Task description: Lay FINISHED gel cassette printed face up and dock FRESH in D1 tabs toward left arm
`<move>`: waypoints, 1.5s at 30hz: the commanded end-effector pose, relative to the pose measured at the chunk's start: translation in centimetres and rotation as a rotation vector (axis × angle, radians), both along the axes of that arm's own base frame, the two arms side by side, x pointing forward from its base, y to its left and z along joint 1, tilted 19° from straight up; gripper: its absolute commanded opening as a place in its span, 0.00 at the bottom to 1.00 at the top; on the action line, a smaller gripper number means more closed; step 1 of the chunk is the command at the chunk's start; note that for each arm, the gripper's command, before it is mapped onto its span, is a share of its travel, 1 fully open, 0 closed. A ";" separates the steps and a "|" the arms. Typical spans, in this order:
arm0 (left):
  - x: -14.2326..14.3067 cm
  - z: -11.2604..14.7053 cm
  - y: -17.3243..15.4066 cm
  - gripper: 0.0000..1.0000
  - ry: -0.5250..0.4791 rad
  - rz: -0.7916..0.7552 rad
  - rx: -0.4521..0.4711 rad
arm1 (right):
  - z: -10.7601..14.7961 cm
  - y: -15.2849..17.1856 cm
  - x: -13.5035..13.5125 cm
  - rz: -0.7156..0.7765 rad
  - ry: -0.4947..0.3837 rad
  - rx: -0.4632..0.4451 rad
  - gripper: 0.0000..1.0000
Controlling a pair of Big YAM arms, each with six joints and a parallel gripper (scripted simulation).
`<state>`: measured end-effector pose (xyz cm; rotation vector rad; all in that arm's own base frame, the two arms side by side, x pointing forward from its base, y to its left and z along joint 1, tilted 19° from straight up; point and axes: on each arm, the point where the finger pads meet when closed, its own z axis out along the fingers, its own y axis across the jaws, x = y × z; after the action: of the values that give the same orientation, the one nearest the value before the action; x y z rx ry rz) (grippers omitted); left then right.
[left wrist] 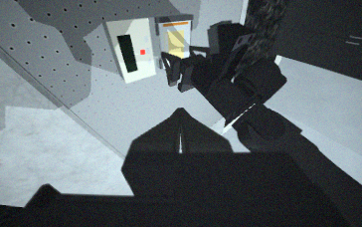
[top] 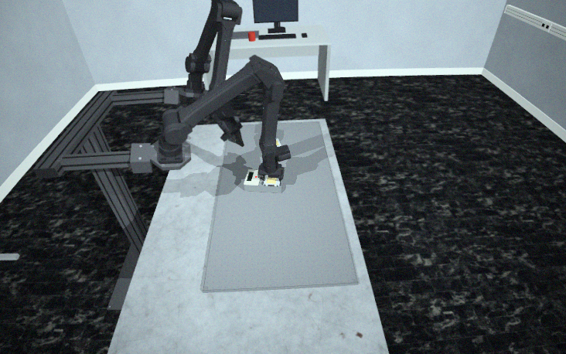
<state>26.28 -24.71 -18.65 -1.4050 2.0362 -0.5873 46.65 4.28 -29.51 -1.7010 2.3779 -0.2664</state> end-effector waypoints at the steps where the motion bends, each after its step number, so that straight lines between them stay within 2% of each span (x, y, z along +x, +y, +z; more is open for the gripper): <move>1: -0.3 1.3 -1.0 0.00 0.010 0.277 -0.022 | 0.3 0.3 0.4 0.006 -0.008 0.008 0.00; 24: -0.8 3.3 -1.5 0.00 0.012 0.260 -0.018 | 0.3 0.3 0.4 0.006 -0.008 0.008 0.00; 45: -0.8 3.5 -1.5 0.00 0.011 0.254 -0.018 | 0.3 0.3 0.4 0.006 -0.008 0.008 0.00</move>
<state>25.77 -25.46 -16.07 -1.3805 2.0569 -0.5892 46.65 4.28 -29.51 -1.7010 2.3779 -0.2664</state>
